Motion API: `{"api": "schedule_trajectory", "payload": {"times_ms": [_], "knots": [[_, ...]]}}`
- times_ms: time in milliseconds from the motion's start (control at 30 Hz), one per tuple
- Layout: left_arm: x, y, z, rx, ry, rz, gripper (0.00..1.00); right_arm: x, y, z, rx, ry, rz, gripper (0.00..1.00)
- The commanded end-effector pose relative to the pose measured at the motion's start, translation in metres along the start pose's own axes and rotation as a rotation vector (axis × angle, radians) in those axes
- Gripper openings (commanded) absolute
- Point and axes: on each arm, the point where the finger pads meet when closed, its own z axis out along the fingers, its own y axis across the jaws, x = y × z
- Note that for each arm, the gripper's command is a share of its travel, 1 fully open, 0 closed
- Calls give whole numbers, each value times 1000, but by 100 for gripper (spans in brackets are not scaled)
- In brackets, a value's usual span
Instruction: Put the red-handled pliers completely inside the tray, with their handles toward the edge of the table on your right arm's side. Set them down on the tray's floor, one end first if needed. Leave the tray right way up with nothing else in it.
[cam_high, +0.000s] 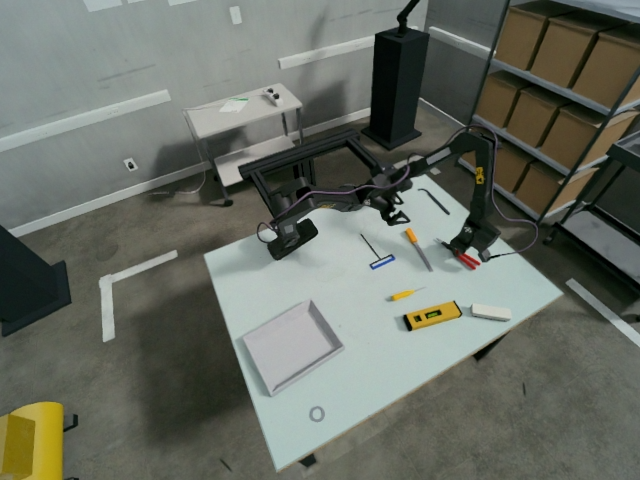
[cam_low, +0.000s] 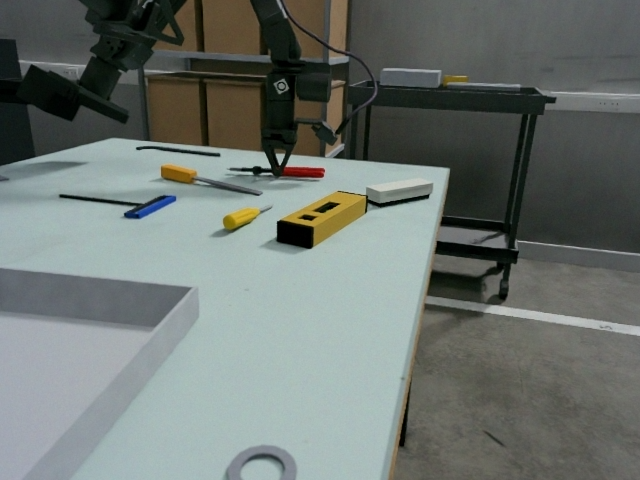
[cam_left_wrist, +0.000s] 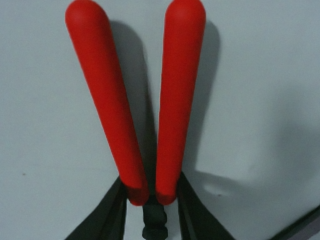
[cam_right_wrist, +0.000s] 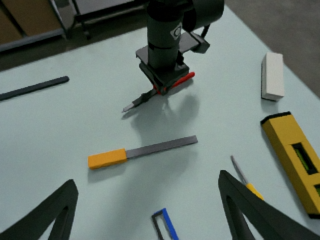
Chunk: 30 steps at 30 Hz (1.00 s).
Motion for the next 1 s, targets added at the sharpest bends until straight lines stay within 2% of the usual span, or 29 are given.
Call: {"api": "schedule_trajectory", "payload": {"times_ms": [0, 133, 300, 433, 500, 700, 833, 867, 967], "knots": [[-9, -2, -33, 2, -41, -6, 27, -25, -6, 0, 23, -66, 37, 100], [-8, -2, -55, 2, -41, -6, 27, -25, -6, 0, 23, -66, 37, 100], [-8, -2, -55, 2, -41, -6, 27, -23, -3, -2, 4, -55, 7, 100], [-8, -2, -55, 2, -41, -6, 27, -4, 1, -7, -75, 33, -103, 100], [-8, -2, -55, 2, -41, -6, 27, -4, 1, -7, -75, 33, -103, 100], [-1, 0, -59, -6, -14, -4, 27, 14, -19, -51, -268, 159, -308, 100], [8, 3, -81, -17, 18, -2, 27, 23, -35, -86, -364, 195, -381, 100], [1, 1, -86, -16, -17, -25, 27, 24, -38, -93, -379, 198, -391, 100], [6, -12, -91, -13, -49, -43, 27, 29, -44, -110, -428, 214, -421, 100]]}}
